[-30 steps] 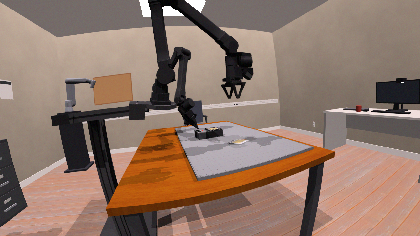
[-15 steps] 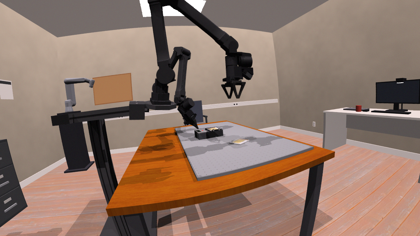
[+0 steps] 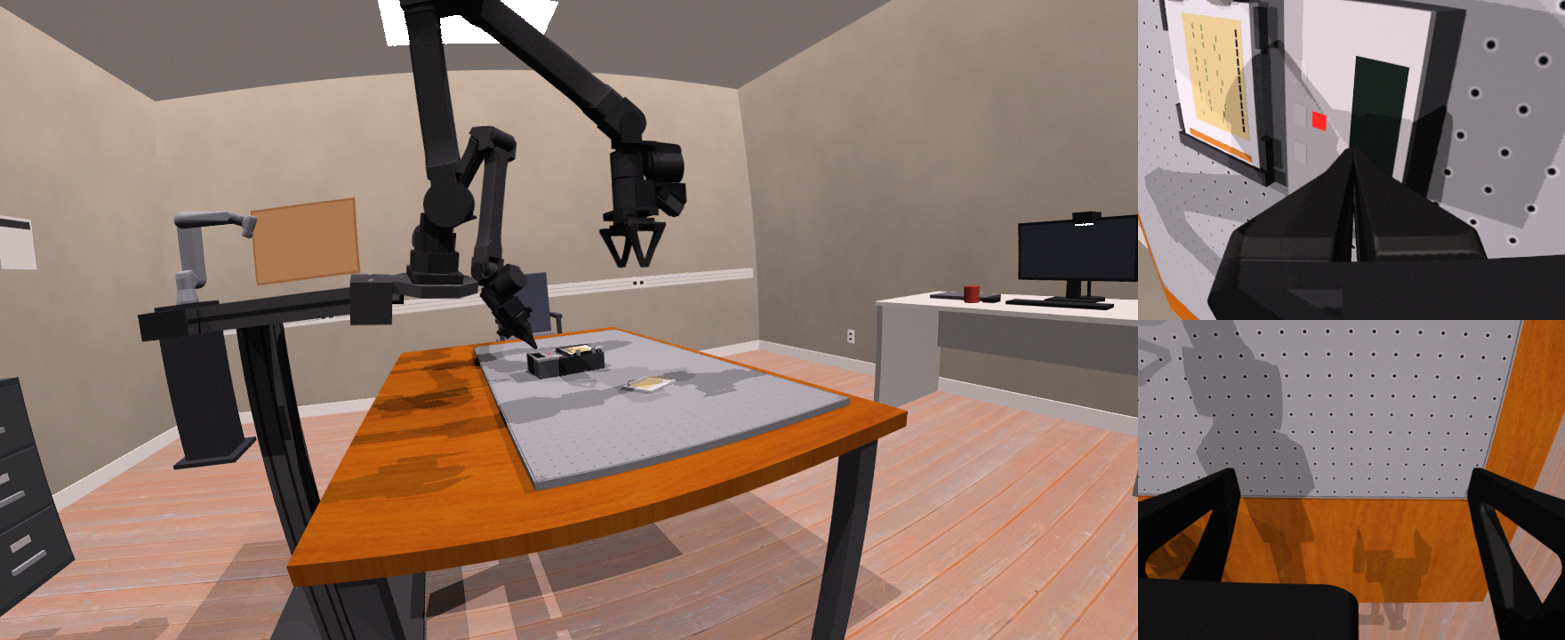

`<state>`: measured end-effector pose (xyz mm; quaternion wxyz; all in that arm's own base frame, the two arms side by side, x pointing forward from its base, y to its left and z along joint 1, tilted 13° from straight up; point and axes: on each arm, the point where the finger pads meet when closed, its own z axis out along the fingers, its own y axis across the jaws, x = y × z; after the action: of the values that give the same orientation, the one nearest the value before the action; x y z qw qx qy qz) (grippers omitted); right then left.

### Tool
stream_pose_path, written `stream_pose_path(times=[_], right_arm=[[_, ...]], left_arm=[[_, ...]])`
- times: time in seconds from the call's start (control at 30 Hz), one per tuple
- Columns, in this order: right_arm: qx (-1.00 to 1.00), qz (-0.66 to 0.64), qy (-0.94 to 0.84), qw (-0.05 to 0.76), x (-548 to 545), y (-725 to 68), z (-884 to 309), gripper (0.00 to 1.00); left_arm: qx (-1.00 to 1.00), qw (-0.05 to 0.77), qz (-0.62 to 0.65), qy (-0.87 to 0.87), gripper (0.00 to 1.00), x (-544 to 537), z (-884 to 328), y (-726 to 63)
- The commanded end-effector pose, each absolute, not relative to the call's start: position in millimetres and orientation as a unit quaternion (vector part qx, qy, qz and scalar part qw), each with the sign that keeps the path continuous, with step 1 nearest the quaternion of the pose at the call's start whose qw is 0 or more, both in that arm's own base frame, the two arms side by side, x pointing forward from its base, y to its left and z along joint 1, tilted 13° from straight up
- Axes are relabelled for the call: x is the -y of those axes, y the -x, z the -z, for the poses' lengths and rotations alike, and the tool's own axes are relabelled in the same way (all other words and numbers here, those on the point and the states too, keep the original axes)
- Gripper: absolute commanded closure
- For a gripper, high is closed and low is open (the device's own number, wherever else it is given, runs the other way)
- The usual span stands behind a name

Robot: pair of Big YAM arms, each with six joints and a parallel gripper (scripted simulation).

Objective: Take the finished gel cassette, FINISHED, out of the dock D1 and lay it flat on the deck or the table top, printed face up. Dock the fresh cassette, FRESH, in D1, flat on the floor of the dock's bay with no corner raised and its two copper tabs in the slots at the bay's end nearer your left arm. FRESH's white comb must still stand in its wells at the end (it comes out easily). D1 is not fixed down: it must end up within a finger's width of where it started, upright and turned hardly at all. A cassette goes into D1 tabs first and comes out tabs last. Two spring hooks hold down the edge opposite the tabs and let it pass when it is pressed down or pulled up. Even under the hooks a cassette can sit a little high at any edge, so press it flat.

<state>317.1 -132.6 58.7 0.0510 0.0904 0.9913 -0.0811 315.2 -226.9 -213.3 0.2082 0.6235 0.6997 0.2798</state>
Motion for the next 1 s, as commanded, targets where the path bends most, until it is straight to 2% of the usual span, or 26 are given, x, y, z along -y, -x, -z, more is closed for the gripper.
stream_pose_path(times=[0.0, 0.97], right_arm=[[-0.99, 0.085, -0.089, 0.073, 139.2, -329.6, -79.8, 0.0], [-0.99, 0.085, -0.089, 0.073, 139.2, -329.6, -79.8, 0.0]], left_arm=[[-0.699, 0.217, -0.277, -0.623, 1.0, 235.3, 204.8, -312.4], [-0.7, 0.215, -0.277, -0.622, 1.0, 237.9, 182.5, -292.1]])
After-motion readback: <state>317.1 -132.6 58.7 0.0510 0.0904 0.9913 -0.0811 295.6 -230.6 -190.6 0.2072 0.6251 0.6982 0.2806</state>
